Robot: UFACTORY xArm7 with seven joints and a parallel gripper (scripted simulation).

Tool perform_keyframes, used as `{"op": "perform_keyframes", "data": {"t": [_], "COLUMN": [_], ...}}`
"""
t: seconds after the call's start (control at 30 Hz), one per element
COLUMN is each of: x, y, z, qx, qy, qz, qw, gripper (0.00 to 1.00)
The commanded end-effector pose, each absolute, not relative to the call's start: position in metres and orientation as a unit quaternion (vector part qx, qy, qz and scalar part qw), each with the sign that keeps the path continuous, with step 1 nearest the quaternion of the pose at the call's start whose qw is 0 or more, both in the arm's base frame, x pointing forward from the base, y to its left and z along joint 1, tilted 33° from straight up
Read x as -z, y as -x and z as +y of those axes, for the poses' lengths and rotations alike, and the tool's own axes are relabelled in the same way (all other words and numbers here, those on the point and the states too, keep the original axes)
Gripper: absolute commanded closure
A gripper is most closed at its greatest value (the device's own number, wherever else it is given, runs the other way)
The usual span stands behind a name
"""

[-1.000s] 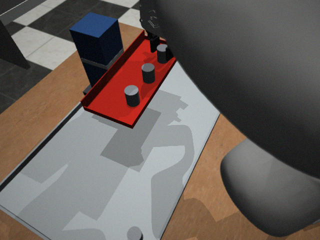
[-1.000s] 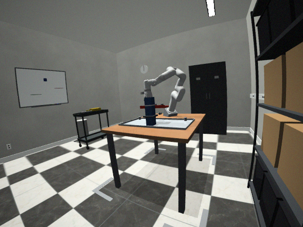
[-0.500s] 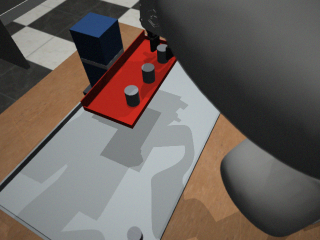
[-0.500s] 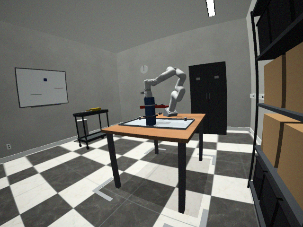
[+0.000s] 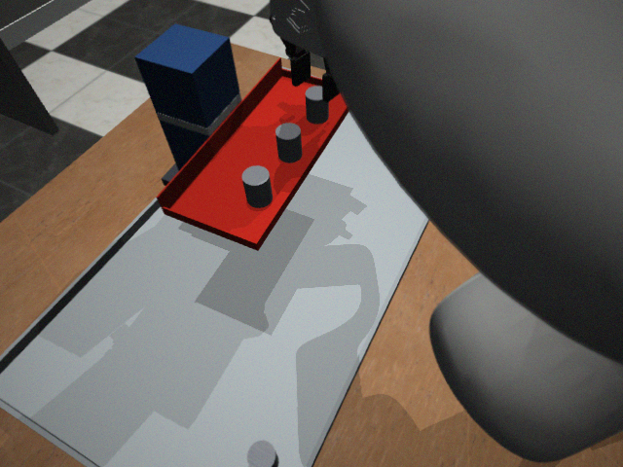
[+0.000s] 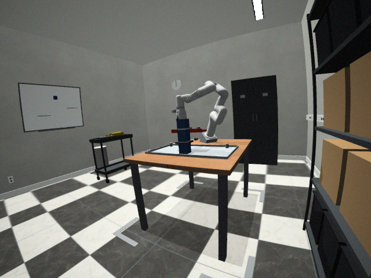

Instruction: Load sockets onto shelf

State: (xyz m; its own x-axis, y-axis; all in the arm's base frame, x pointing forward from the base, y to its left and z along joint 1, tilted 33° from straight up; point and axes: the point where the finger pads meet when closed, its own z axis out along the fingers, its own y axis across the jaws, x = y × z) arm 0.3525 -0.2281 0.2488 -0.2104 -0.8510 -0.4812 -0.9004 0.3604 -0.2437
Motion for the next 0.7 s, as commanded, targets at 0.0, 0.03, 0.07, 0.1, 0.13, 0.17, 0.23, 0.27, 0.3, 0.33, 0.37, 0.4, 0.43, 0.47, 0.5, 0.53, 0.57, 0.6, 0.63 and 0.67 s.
{"op": "perform_keyframes", "data": {"t": [0.0, 0.03, 0.07, 0.1, 0.13, 0.17, 0.23, 0.27, 0.3, 0.33, 0.37, 0.4, 0.43, 0.47, 0.5, 0.53, 0.57, 0.6, 0.63, 0.67], "x": [-0.258, -0.261, -0.263, -0.266, -0.269, -0.271, -0.276, -0.278, -0.280, -0.283, -0.284, -0.286, -0.288, -0.289, -0.291, -0.291, -0.291, -0.292, -0.293, -0.294], "y": [-0.349, -0.348, -0.347, -0.345, -0.344, -0.343, -0.341, -0.340, -0.339, -0.338, -0.337, -0.336, -0.335, -0.335, -0.334, -0.334, -0.334, -0.334, -0.333, -0.333], "z": [-0.233, -0.234, -0.235, -0.237, -0.238, -0.239, -0.241, -0.242, -0.243, -0.244, -0.245, -0.246, -0.247, -0.247, -0.248, -0.248, -0.248, -0.248, -0.249, -0.249], "qx": [-0.043, -0.043, -0.043, -0.043, -0.043, -0.043, -0.043, -0.043, -0.043, -0.043, -0.043, -0.043, -0.043, -0.043, -0.043, -0.043, -0.043, -0.043, -0.043, -0.043], "qy": [0.563, 0.563, 0.563, 0.563, 0.563, 0.563, 0.563, 0.563, 0.563, 0.563, 0.563, 0.563, 0.563, 0.563, 0.563, 0.563, 0.563, 0.563, 0.563, 0.563], "qz": [0.777, 0.777, 0.777, 0.777, 0.777, 0.777, 0.777, 0.777, 0.777, 0.777, 0.777, 0.777, 0.777, 0.777, 0.777, 0.777, 0.777, 0.777, 0.777, 0.777], "qw": [0.278, 0.278, 0.278, 0.278, 0.278, 0.278, 0.278, 0.278, 0.278, 0.278, 0.278, 0.278, 0.278, 0.278, 0.278, 0.278, 0.278, 0.278, 0.278, 0.278], "gripper": [0.48, 0.48, 0.48, 0.48, 0.48, 0.48, 0.48, 0.48, 0.48, 0.48, 0.48, 0.48, 0.48, 0.48, 0.48, 0.48, 0.48, 0.48, 0.48, 0.48]}}
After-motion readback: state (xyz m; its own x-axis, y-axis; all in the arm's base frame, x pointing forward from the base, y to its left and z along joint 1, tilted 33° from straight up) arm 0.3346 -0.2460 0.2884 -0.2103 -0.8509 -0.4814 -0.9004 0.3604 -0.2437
